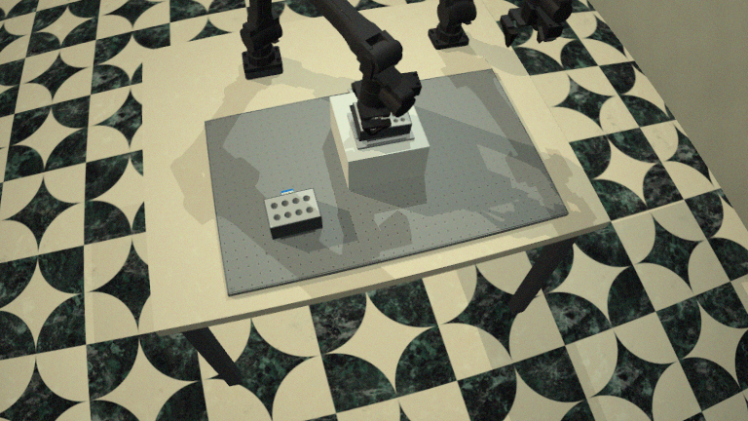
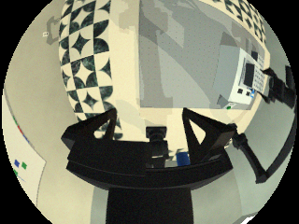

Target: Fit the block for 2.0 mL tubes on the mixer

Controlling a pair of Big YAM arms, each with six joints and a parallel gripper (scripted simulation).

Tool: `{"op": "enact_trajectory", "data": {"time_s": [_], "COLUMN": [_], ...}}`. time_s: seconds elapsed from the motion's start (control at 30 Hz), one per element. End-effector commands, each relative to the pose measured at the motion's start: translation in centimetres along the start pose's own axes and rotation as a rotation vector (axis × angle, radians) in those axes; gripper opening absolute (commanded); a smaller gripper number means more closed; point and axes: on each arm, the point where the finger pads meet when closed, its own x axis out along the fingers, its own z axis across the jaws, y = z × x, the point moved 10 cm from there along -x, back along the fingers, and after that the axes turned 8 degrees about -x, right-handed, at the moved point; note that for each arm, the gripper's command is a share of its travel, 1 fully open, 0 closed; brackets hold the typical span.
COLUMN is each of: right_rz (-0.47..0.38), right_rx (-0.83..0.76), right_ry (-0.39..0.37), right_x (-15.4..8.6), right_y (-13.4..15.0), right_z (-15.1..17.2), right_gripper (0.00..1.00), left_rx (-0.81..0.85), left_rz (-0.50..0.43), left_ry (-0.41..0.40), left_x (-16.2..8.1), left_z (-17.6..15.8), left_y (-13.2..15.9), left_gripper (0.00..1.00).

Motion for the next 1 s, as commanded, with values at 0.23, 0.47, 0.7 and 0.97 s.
{"op": "enact_trajectory", "data": {"time_s": [0.23, 0.47, 0.7, 0.97], "right_rz": [-0.029, -0.012, 0.000, 0.011], "right_rx": [-0.015, -0.005, -0.002, 0.001], "right_ry": [0.095, 0.064, 0.029, 0.016], "right_x": [-3.4, -2.4, -1.2, -0.7], "right_y": [-0.4, -0.9, -0.7, -0.9], "right_z": [-0.8, -0.3, -0.1, 0.0], "right_gripper": [0.00, 0.00, 0.00, 0.00], "left_rx": [0.015, 0.014, 0.014, 0.014], "left_rz": [-0.060, -0.040, -0.012, -0.012], "left_ry": [0.000, 0.000, 0.000, 0.000], "left_x": [-2.8, -2.1, -1.0, -0.1], "left_z": [-0.3, -0.2, -0.2, -0.2], "left_y": [-0.6, -0.3, 0.0, 0.0], "left_gripper": [1.00, 1.00, 1.00, 1.00]}}
